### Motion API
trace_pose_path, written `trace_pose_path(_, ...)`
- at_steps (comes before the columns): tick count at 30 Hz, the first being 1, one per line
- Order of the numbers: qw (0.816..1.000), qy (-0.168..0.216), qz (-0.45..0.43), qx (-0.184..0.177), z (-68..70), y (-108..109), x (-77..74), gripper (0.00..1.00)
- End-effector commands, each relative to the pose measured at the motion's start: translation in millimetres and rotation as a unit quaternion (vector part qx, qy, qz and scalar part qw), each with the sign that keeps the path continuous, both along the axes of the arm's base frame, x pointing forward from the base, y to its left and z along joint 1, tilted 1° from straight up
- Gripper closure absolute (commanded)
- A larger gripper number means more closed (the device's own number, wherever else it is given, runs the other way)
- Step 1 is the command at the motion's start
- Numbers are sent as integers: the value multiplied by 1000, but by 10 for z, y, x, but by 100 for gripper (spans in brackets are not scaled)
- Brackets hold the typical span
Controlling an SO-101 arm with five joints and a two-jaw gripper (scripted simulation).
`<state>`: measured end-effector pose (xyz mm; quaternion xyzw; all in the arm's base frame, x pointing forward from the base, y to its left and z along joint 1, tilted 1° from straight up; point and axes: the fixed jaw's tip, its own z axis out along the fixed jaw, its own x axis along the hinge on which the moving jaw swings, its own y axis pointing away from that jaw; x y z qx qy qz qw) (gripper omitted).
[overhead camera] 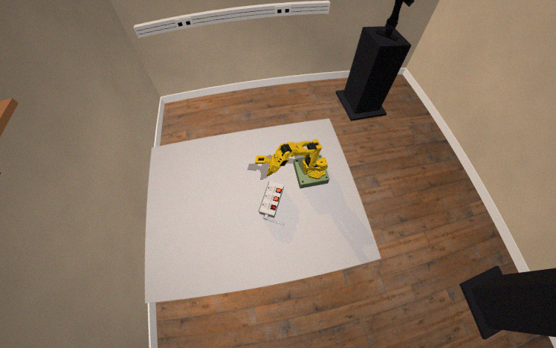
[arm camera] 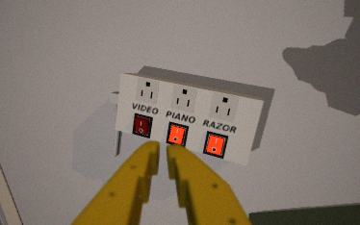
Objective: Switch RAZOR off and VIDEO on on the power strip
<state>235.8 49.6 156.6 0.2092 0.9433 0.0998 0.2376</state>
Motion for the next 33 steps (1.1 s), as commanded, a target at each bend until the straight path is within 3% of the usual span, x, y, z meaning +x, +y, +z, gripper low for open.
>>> trace_pose_path(1,1000,6,0,2,-25,15,-33,100)
trace_pose_path(21,1000,17,14,10,-522,177,-31,100)
trace_pose_path(33,1000,19,16,11,-574,190,-42,100)
